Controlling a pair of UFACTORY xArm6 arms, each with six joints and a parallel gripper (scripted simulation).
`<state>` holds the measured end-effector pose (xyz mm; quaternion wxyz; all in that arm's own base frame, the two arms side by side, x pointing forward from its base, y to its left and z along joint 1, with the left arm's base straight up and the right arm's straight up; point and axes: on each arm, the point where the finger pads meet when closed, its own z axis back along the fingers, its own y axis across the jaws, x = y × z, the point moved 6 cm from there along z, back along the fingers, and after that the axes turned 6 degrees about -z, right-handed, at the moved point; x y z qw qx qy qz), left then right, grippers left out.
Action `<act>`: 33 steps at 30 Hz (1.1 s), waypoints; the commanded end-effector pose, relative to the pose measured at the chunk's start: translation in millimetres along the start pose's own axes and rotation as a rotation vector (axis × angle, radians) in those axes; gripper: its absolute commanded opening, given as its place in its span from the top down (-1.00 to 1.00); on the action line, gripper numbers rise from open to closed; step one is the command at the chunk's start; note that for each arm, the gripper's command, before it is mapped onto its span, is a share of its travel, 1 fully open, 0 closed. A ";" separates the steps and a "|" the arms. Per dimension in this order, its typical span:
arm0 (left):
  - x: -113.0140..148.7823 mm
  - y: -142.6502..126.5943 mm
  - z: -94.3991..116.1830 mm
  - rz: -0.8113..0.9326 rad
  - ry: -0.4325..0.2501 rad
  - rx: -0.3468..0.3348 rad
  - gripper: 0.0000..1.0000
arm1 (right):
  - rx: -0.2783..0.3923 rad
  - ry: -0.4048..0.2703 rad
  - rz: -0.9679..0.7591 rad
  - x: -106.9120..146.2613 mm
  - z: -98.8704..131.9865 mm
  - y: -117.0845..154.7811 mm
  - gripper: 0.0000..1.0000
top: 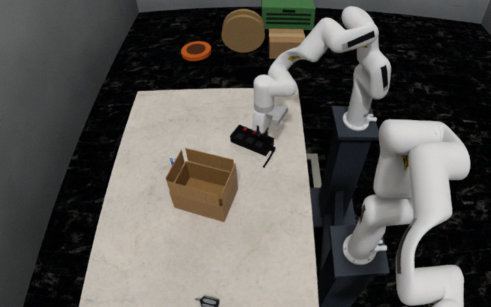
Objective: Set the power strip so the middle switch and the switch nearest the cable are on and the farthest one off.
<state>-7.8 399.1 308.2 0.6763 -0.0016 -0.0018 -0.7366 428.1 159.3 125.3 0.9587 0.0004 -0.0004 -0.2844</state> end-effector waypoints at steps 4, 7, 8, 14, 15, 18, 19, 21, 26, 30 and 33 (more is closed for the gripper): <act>-0.8 -0.1 1.8 0.000 0.005 0.000 -1.00 | 0.003 -0.003 0.000 0.8 1.6 0.9 1.00; -0.8 -0.1 1.8 0.000 0.005 0.000 -1.00 | 0.003 -0.003 0.000 0.8 1.5 0.9 1.00; -0.8 -0.1 1.8 0.000 0.005 0.000 -1.00 | 0.003 -0.003 0.000 0.8 1.5 0.9 1.00; -0.8 -0.1 1.8 0.000 0.005 0.000 -1.00 | 0.003 -0.003 0.000 0.8 1.4 0.9 1.00; -0.8 -0.1 1.8 0.000 0.005 0.000 -1.00 | 0.003 -0.003 0.000 0.8 1.4 0.9 1.00; -0.8 -0.1 1.8 0.000 0.005 0.000 -1.00 | 0.003 -0.003 0.000 0.8 1.4 0.9 1.00; -0.8 -0.1 1.8 0.000 0.005 0.000 -1.00 | 0.003 -0.003 0.000 0.8 1.4 0.9 1.00; -0.8 -0.1 1.8 0.000 0.005 0.000 -1.00 | 0.003 -0.003 0.000 0.8 2.0 0.9 1.00; -0.8 -0.1 1.8 0.000 0.005 0.000 -1.00 | 0.003 -0.003 0.000 0.8 5.3 0.9 1.00; -0.8 -0.1 1.8 0.000 0.005 0.000 -1.00 | 0.003 -0.003 0.000 0.8 14.4 0.9 1.00; -0.8 -0.1 1.8 0.000 0.005 0.000 -1.00 | 0.003 -0.003 0.000 0.8 23.1 0.9 1.00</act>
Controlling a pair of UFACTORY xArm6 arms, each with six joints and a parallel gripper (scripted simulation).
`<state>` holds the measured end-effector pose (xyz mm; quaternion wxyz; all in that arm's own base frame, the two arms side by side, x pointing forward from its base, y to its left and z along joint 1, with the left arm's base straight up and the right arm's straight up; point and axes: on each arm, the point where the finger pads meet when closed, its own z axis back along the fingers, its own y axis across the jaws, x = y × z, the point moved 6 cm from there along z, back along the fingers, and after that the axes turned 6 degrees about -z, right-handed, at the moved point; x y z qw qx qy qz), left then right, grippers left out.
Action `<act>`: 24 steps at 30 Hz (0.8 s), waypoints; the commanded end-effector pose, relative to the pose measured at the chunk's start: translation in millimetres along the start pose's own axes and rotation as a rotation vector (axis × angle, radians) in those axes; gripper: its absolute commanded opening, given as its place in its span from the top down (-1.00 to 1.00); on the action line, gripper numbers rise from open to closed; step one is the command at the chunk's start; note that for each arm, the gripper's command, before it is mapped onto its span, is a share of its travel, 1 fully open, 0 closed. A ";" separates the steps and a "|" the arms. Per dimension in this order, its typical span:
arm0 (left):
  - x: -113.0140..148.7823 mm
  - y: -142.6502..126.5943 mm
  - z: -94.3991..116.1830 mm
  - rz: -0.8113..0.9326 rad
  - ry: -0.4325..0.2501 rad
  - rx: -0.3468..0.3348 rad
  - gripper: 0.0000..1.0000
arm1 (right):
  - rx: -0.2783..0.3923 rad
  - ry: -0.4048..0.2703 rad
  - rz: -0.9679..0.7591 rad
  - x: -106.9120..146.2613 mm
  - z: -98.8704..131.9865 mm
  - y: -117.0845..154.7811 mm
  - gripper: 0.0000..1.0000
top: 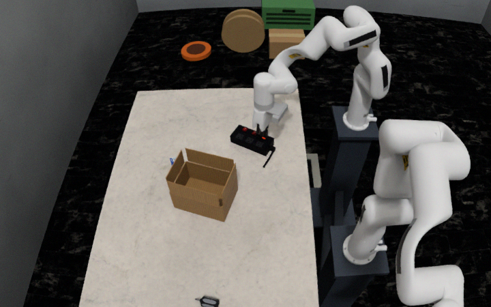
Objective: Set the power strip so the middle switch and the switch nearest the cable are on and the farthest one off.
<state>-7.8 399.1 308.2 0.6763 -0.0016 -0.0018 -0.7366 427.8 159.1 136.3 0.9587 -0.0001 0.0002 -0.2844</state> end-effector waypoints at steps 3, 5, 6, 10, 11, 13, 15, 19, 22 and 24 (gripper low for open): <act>-0.8 -0.1 1.8 0.000 0.005 0.000 -1.00 | 0.005 -0.003 0.000 0.9 19.9 1.2 1.00; -0.8 -0.1 1.8 0.000 0.005 0.000 -1.00 | 0.005 -0.003 0.000 0.9 23.9 1.2 1.00; -0.8 -0.1 1.8 0.000 0.005 0.000 -1.00 | 0.005 -0.004 0.000 0.9 25.3 1.2 1.00; -0.8 -0.1 1.8 0.000 0.005 0.000 -1.00 | 0.005 -0.004 0.000 0.9 27.1 1.2 1.00; -0.8 -0.1 1.8 0.000 0.005 0.000 -1.00 | 0.005 -0.004 0.000 0.9 27.5 1.2 1.00; -0.8 -0.1 1.8 0.000 0.005 0.000 -1.00 | 0.005 -0.004 0.000 0.9 27.7 1.2 1.00; -0.8 -0.1 1.8 0.000 0.005 0.000 -1.00 | 0.005 -0.004 0.000 0.9 27.7 1.2 1.00; -0.8 -0.1 1.8 0.000 0.005 0.000 -1.00 | 0.005 -0.004 0.000 0.9 27.7 1.2 1.00; -0.8 -0.1 1.8 0.000 0.005 0.000 -1.00 | 0.005 -0.004 0.000 0.9 27.7 1.2 1.00; -0.8 -0.1 1.8 0.000 0.005 0.000 -1.00 | 0.005 -0.004 0.000 0.9 27.7 1.2 1.00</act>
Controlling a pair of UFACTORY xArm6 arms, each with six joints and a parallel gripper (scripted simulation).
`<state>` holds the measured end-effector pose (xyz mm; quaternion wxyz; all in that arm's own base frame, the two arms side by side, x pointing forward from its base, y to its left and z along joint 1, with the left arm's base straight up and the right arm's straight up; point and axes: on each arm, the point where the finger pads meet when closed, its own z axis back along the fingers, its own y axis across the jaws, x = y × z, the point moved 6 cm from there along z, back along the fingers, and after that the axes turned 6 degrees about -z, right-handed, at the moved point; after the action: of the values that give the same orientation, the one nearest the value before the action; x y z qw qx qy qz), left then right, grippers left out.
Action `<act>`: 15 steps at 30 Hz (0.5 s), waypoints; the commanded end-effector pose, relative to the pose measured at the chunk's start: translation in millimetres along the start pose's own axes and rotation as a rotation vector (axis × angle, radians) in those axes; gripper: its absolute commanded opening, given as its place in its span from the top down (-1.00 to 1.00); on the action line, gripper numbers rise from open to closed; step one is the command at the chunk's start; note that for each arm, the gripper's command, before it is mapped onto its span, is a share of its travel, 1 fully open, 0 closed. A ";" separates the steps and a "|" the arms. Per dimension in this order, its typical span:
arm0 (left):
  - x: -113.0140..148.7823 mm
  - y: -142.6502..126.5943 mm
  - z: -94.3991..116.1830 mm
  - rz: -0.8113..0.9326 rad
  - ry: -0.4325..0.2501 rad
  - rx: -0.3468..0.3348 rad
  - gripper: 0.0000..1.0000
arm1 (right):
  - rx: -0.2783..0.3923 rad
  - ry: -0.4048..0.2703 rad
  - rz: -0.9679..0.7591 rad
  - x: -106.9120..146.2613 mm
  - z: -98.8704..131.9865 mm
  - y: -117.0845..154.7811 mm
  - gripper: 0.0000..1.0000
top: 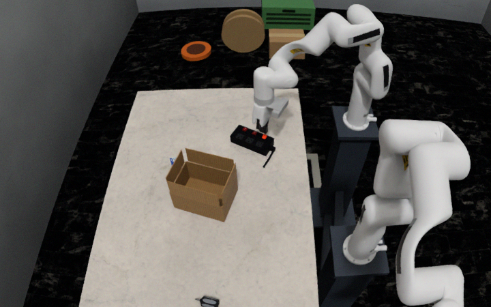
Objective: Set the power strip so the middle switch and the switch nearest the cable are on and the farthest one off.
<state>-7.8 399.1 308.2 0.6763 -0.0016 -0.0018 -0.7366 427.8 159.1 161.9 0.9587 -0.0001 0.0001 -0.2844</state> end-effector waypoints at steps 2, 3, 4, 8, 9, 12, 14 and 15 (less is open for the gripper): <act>-0.8 -0.1 1.8 0.000 0.005 0.000 -1.00 | 0.005 -0.003 0.000 0.9 2.2 1.2 1.00; -0.8 -0.1 1.8 0.000 0.005 0.000 -1.00 | 0.005 -0.003 0.000 0.9 2.2 1.2 1.00; -0.8 -0.1 1.8 0.000 0.005 0.000 -1.00 | 0.005 -0.003 0.000 0.9 2.2 1.2 1.00; -0.8 -0.1 1.8 0.000 0.005 0.000 -1.00 | 0.005 -0.003 0.000 4.3 3.3 1.8 1.00; -0.8 -0.1 1.8 0.000 0.005 0.000 -1.00 | 0.005 -0.004 0.000 10.4 5.2 2.7 1.00; -0.8 -0.1 1.8 0.000 0.005 0.000 -1.00 | 0.005 -0.004 0.000 36.9 13.4 5.3 1.00; -0.8 -0.1 1.8 0.000 0.005 0.000 -1.00 | 0.005 -0.004 0.000 46.0 16.2 5.7 1.00; -0.8 -0.1 1.8 0.000 0.005 0.000 -1.00 | 0.005 -0.004 0.000 46.5 16.4 5.7 1.00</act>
<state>-7.8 399.1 308.2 0.6763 -0.0016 -0.0018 -0.7366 452.3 146.0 171.2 0.9585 0.0006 -0.0020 -0.2849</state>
